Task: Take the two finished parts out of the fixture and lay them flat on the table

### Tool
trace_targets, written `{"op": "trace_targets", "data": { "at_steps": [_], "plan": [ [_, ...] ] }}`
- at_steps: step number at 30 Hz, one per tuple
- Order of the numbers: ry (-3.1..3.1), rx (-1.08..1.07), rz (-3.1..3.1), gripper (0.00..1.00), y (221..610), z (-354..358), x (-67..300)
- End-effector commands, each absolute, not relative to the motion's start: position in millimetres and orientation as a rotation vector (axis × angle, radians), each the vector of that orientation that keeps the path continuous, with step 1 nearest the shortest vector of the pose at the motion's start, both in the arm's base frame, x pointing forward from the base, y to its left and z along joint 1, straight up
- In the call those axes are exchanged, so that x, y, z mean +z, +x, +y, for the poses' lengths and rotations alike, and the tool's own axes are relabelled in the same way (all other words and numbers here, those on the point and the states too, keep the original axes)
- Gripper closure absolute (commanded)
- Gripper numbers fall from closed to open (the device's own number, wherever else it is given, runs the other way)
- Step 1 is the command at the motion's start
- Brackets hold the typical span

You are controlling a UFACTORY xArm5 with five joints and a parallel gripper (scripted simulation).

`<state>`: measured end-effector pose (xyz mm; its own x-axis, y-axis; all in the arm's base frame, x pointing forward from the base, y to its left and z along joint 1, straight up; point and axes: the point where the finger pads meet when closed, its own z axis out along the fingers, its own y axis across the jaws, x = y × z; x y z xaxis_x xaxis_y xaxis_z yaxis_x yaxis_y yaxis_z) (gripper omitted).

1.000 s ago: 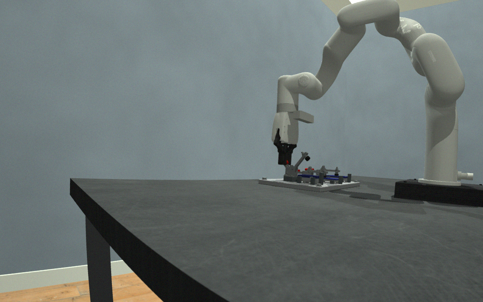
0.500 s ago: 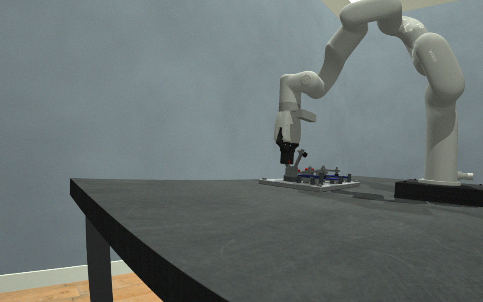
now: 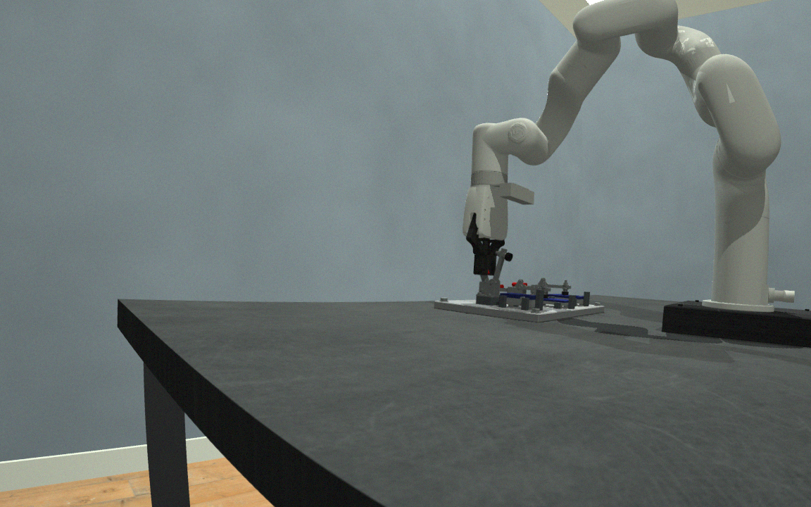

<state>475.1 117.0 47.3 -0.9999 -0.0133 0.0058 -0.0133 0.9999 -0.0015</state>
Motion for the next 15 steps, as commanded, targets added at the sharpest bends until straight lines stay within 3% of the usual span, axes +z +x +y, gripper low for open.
{"op": "trace_targets", "data": {
  "at_steps": [1,15],
  "plan": [
    [0.022,0.002,-3.135,1.00,473.3,117.2,47.3],
    [0.022,0.002,-3.135,1.00,470.3,117.2,47.3]
  ]
}}
